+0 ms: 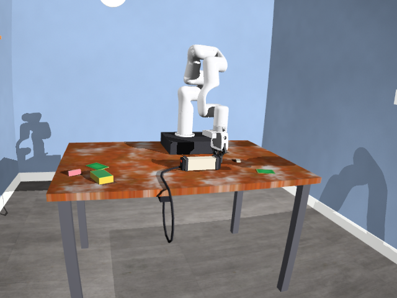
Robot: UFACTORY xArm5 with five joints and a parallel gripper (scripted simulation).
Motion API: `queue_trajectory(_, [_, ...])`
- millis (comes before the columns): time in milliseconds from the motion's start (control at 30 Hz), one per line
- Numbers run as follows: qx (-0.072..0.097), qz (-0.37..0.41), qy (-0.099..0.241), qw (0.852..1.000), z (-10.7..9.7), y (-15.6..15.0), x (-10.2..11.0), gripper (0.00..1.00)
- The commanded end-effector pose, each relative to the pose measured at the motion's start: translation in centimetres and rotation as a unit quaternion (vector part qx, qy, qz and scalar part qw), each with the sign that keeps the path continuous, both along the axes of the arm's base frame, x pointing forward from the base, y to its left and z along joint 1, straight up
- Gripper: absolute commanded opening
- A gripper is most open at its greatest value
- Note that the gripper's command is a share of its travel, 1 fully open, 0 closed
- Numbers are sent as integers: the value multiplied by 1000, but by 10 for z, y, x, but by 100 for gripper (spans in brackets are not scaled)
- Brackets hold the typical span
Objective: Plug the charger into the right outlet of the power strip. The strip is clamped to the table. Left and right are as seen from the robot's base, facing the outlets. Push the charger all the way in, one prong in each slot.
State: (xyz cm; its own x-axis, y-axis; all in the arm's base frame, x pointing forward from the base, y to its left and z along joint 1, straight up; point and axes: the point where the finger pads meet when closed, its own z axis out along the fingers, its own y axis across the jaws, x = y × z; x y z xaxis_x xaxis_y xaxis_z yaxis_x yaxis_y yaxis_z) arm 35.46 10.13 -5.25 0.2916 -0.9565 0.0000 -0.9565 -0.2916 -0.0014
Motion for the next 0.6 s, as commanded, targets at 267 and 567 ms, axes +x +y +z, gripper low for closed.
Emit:
queue_trajectory(267, [0, 0, -1, 1000, 1, 0, 1, 0])
queue_trajectory(567, [0, 0, -1, 1000, 3, 0, 1, 0])
